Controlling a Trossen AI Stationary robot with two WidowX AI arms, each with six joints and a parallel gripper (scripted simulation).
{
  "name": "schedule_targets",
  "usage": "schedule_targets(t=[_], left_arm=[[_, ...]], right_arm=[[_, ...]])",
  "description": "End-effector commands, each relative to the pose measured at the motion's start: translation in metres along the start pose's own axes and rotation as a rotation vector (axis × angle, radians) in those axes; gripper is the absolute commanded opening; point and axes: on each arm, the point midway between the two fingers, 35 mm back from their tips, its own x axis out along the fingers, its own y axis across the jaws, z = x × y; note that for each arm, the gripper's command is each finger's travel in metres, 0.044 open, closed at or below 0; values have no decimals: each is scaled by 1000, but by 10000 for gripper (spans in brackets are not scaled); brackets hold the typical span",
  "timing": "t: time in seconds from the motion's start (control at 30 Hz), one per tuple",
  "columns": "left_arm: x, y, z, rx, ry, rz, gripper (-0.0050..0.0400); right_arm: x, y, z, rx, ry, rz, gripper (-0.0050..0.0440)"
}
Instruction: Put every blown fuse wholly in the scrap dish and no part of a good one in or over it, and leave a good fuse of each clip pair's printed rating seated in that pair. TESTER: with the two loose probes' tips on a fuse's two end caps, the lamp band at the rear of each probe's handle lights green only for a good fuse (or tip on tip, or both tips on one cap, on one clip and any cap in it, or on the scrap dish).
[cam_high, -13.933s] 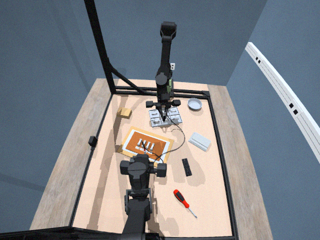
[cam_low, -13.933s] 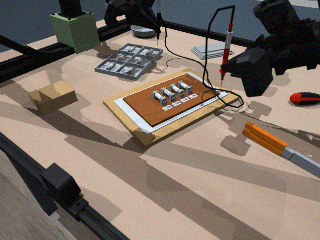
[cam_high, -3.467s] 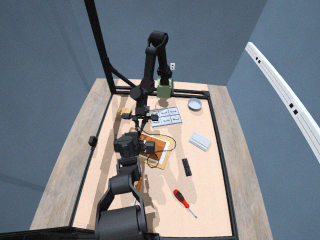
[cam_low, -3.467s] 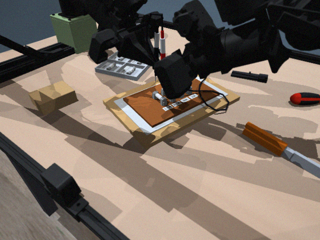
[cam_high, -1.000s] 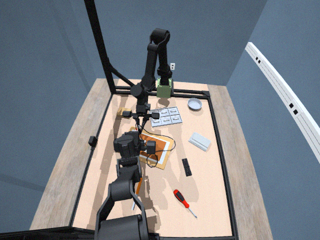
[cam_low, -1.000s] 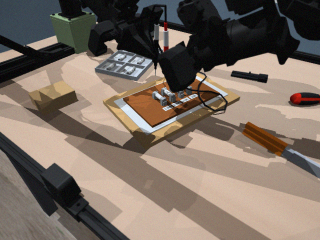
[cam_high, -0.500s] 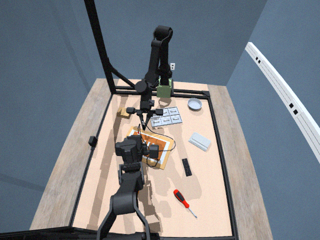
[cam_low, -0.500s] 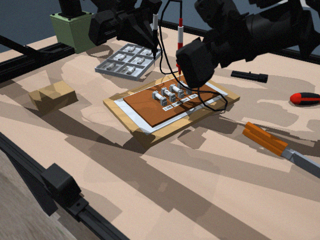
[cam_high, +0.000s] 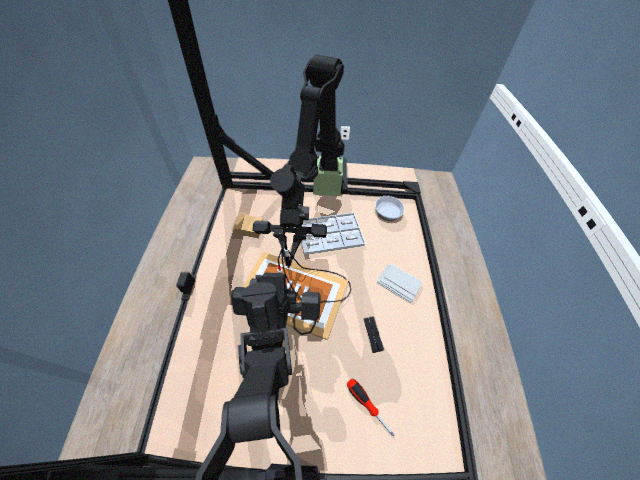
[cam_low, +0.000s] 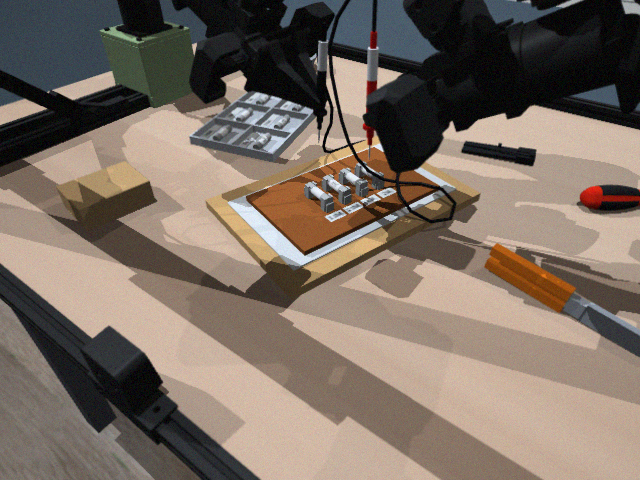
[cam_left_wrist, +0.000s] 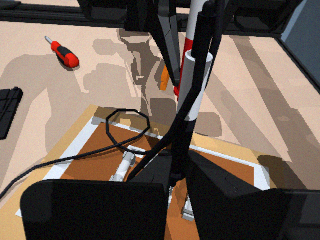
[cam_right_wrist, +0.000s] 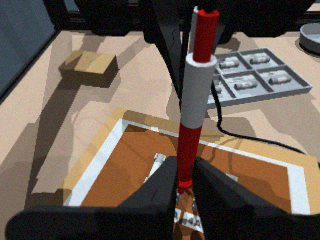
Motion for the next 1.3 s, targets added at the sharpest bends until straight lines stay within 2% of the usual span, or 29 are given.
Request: schedule_targets(t=[0.0,0.3,0.7,0.87,1.27], left_arm=[[9,-1,8,-5,-19,-2,-50],[20,0,7,-6,-19,-1,-50],[17,-1,7,-7,-21,-1,-50],[17,-1,7,-7,-21,-1,-50],[17,-1,7,-7,-21,-1,-50]], right_arm=[[7,0,13,3,-31,2,-50],[19,0,12,3,-31,2,-50],[35,1,11,3,-31,2,-50],[32,1,17,6,-46,3,-50],[32,1,11,5,-32,2,-50]])
